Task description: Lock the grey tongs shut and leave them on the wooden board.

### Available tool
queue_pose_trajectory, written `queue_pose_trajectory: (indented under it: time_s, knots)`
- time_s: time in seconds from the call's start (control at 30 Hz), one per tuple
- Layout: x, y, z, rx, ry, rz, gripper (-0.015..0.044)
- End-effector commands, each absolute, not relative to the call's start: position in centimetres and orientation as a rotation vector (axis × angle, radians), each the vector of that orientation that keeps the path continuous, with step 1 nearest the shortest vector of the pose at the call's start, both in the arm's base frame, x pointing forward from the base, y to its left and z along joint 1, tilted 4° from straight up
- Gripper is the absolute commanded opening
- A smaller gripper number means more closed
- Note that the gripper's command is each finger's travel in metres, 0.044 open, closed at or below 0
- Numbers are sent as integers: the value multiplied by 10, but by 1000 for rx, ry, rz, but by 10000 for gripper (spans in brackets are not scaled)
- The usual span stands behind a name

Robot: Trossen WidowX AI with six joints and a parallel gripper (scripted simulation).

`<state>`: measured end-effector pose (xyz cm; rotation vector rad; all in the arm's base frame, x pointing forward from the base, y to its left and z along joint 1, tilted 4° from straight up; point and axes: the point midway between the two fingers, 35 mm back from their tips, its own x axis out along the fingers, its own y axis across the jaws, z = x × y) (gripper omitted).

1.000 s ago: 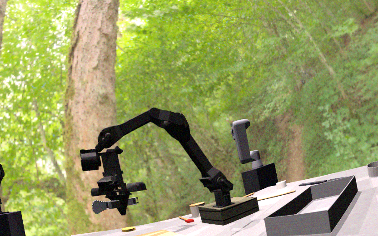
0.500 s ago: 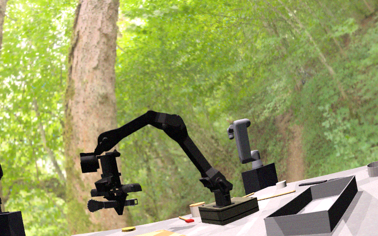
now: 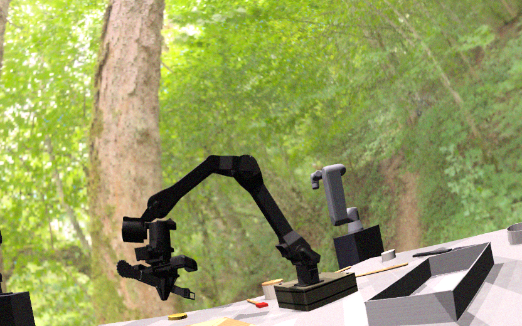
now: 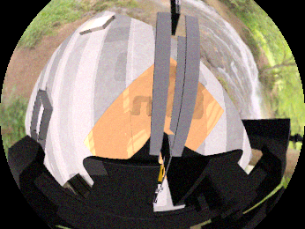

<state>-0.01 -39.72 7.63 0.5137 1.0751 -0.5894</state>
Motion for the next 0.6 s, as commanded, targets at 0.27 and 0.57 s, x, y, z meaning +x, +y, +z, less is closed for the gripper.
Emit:
queue_pose_trajectory:
  time_s: [0.27, 0.57]
  knots:
    - [-8, -393, 87, 387, 780, -639, -150]
    - [-15, -382, 97, 274, 590, -660, -150]
